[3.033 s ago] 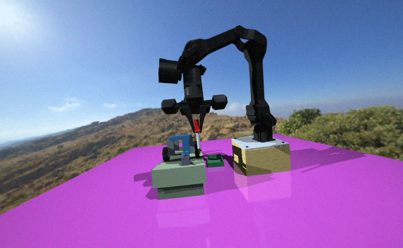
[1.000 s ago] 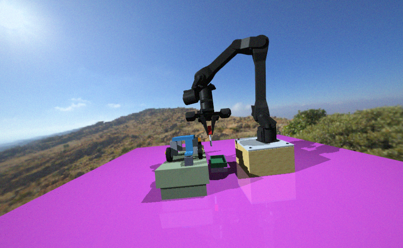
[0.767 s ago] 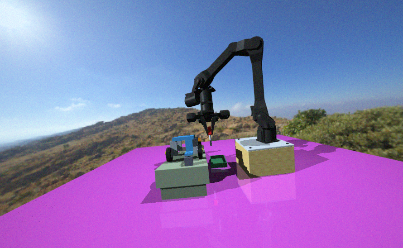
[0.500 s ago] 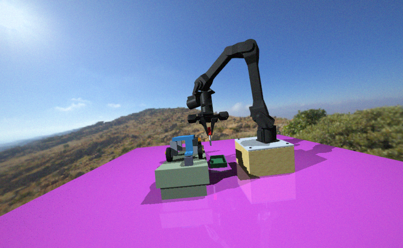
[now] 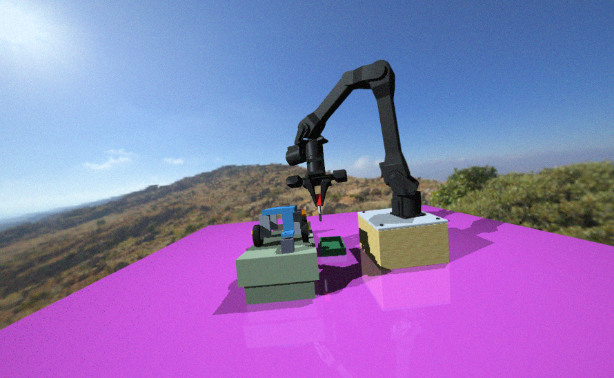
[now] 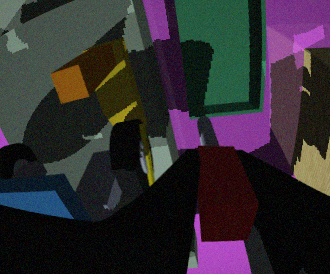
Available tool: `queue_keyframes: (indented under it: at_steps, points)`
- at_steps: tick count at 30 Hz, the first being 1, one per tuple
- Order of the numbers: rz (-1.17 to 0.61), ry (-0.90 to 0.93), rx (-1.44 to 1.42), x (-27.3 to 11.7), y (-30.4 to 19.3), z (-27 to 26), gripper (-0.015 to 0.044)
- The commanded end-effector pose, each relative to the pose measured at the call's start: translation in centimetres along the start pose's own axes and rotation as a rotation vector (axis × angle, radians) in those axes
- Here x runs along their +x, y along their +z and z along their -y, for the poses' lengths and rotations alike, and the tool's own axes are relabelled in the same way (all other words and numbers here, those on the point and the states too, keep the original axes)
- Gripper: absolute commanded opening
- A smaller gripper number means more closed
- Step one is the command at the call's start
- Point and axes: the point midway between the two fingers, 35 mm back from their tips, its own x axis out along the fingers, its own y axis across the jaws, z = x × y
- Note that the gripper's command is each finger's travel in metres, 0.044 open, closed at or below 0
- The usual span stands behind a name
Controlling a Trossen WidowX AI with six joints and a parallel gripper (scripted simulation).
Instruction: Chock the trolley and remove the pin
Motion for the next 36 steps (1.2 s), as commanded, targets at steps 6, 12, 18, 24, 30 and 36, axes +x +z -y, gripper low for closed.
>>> queue_keyframes:
  at_steps: [6,12,18,24,30,36]
  points:
    - [0.041,0.031,0.263,0.08,-0.15,0.19,0.0000]
    - [0.061,0.062,0.446,0.08,-0.25,0.26,0.0000]
    - [0.076,0.092,0.618,0.09,-0.34,0.30,0.0000]
    - [0.103,0.105,0.796,0.14,-0.47,0.30,0.0000]
    - [0.129,0.126,0.974,0.17,-0.59,0.28,0.0000]
    - [0.152,0.154,1.151,0.18,-0.71,0.25,0.0000]
